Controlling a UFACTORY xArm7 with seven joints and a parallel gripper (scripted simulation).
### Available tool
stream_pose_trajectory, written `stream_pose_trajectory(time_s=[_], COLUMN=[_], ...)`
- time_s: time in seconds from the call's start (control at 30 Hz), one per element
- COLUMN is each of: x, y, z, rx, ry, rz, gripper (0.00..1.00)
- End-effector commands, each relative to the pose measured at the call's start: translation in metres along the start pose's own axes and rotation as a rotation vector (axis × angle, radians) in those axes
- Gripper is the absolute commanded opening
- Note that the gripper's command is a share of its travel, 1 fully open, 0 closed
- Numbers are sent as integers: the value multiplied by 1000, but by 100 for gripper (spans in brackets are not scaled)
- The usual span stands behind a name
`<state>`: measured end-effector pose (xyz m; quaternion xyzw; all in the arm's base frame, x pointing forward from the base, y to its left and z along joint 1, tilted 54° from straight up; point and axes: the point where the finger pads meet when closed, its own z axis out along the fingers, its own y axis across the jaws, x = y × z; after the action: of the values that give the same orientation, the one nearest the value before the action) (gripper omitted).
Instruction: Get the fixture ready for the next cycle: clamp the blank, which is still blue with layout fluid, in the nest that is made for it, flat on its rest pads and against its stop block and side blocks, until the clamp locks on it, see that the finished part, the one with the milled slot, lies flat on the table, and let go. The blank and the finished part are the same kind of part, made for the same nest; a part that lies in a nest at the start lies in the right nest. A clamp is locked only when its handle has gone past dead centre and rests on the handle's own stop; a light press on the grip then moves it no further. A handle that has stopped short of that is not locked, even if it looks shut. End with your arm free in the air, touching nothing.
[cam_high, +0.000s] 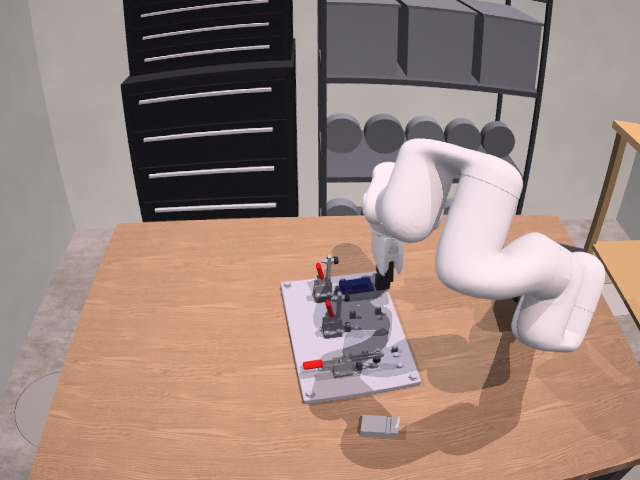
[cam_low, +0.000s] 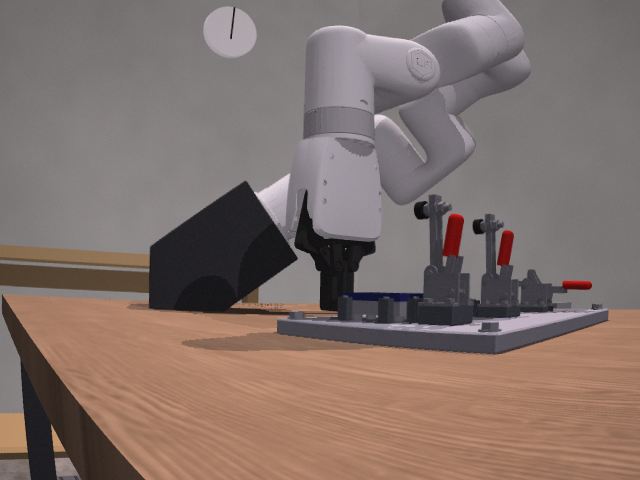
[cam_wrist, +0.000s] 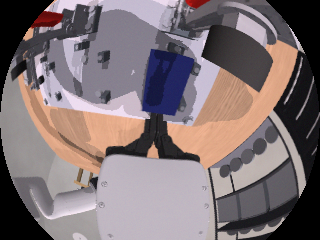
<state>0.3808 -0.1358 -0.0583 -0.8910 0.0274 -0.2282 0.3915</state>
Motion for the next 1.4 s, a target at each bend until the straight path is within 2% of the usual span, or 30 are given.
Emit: stream_pose_trajectory(time_s=[0.0,0.23,0.63,1.37], x=[-7,-9,-9,-9], y=[1,1,1,1], z=[-2,-4,-41,-40], rx=[-4,-4,-4,-4], ry=[2,2,2,2], rz=[1,1,1,1], gripper=[0,0,0,0])
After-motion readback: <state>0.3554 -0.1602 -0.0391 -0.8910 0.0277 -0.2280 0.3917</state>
